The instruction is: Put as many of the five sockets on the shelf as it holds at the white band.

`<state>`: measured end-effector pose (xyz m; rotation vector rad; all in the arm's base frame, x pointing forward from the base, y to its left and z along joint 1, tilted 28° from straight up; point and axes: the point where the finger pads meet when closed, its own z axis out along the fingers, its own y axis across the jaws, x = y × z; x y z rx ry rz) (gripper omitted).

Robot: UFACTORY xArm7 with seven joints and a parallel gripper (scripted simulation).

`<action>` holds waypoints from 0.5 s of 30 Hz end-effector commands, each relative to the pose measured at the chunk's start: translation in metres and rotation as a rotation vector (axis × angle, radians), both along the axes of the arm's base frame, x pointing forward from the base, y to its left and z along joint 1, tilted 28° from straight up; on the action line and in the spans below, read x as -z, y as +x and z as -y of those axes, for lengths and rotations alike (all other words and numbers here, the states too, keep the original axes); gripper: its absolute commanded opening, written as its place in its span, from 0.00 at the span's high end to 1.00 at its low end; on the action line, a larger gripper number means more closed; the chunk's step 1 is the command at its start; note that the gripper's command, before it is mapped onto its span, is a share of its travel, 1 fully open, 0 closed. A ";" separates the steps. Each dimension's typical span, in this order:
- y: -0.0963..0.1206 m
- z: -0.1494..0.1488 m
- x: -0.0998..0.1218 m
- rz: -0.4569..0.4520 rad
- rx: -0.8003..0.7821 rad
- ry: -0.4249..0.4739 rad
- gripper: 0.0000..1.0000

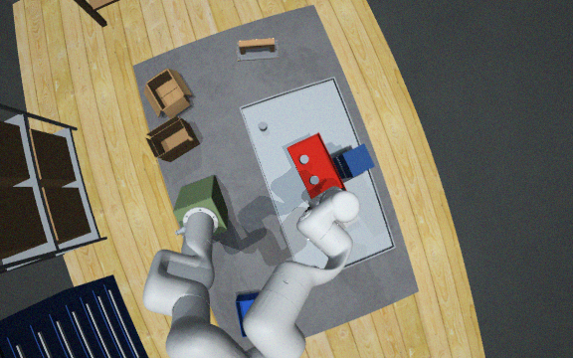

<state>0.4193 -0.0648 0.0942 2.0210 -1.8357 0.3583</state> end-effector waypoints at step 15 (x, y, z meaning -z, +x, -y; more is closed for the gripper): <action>0.016 0.018 0.000 0.195 0.322 -0.050 0.39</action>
